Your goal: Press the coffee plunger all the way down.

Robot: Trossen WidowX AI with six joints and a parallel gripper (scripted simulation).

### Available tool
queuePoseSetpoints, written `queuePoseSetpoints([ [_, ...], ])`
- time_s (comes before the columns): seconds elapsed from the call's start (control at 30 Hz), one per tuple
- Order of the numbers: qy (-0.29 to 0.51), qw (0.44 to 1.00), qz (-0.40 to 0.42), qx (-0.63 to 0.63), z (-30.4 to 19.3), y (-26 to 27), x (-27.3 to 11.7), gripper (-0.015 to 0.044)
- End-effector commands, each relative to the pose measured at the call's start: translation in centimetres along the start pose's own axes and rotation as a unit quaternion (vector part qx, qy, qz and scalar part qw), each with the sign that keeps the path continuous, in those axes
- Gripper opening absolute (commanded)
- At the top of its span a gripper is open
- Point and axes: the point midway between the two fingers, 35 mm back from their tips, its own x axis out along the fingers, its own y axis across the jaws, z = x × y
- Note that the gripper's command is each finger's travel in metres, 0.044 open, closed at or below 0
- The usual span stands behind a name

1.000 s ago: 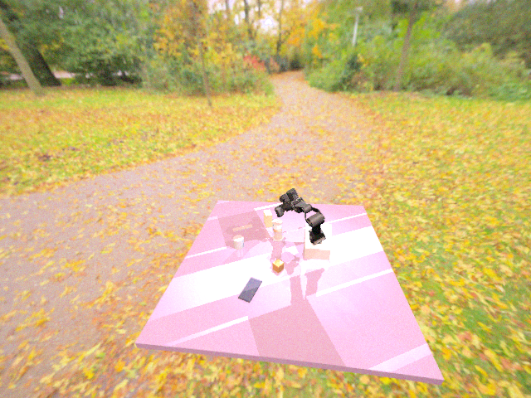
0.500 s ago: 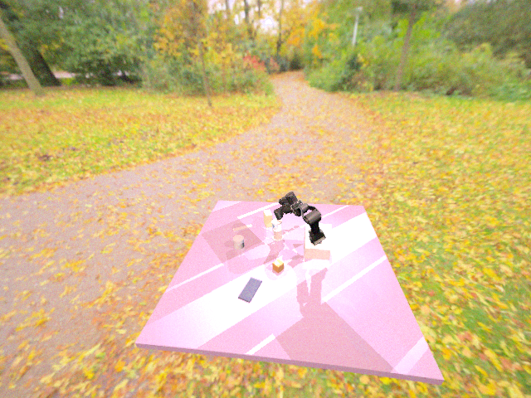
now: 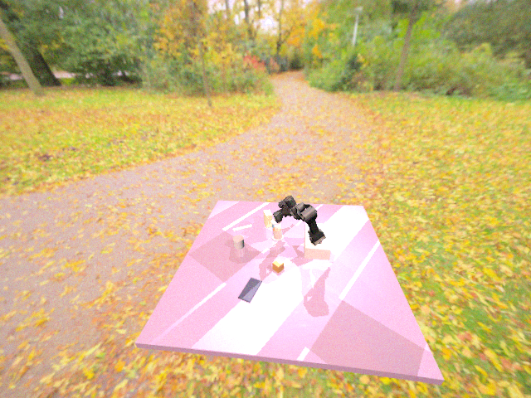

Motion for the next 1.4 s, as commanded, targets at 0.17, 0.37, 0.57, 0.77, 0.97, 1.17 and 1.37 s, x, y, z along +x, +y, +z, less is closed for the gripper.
queuePoseSetpoints([
  [0.17, 0.022, 1.000, -0.002, 0.013, -2.3, 0.1, 1.2, 0.0122],
  [0.37, 0.022, 1.000, -0.001, 0.013, -2.1, 0.1, 1.6, 0.0122],
  [0.57, 0.022, 1.000, -0.001, 0.013, -2.0, 0.0, 1.7, 0.0122],
  [0.77, 0.022, 1.000, -0.001, 0.013, -1.9, 0.0, 1.8, 0.0122],
  [0.97, 0.022, 1.000, -0.001, 0.013, -1.8, -0.1, 1.9, 0.0122],
  [1.17, 0.014, 1.000, -0.002, 0.009, -1.4, -0.1, 1.8, 0.0122],
  [1.37, 0.014, 1.000, -0.002, 0.009, -1.4, -0.1, 1.8, 0.0122],
])
